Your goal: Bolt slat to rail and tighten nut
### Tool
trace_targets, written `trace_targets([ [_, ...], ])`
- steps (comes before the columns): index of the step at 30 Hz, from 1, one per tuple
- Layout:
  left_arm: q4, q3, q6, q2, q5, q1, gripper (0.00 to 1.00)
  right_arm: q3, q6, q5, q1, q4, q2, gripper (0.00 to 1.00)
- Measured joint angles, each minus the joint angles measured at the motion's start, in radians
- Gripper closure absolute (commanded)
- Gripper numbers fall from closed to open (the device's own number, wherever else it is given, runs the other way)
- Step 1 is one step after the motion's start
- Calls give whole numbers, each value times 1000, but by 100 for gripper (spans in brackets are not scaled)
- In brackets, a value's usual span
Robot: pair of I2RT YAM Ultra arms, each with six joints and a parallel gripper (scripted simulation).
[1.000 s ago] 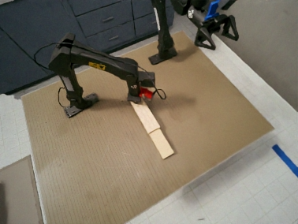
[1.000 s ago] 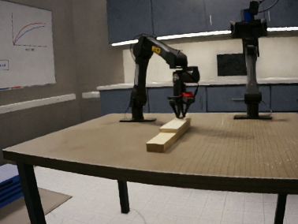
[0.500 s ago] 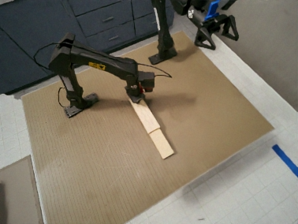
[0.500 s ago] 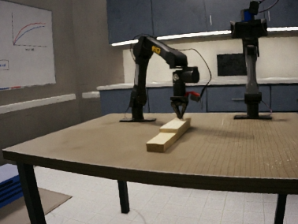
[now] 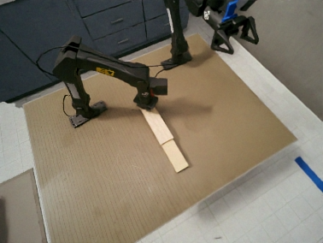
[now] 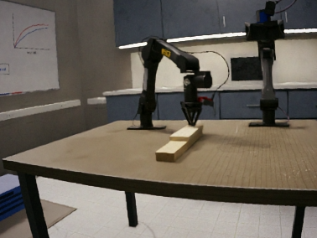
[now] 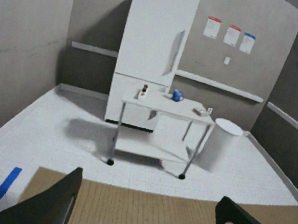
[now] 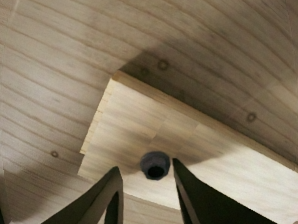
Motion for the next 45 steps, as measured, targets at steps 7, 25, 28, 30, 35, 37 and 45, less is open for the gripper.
trace_targets([
  [7, 0, 0, 0, 0, 0, 0, 0, 14, -76, 0, 0, -3, 0, 66],
  [25, 0, 0, 0, 0, 0, 0, 0, 14, -95, 0, 0, -3, 0, 66],
  [28, 0, 0, 0, 0, 0, 0, 0, 14, -95, 0, 0, -3, 0, 66],
  [30, 0, 0, 0, 0, 0, 0, 0, 14, -95, 0, 0, -3, 0, 66],
  [35, 0, 0, 0, 0, 0, 0, 0, 14, -95, 0, 0, -3, 0, 66],
  [37, 0, 0, 0, 0, 0, 0, 0, 14, -95, 0, 0, -3, 0, 66],
  [45, 0, 0, 0, 0, 0, 0, 0, 14, -95, 0, 0, -3, 0, 66],
])
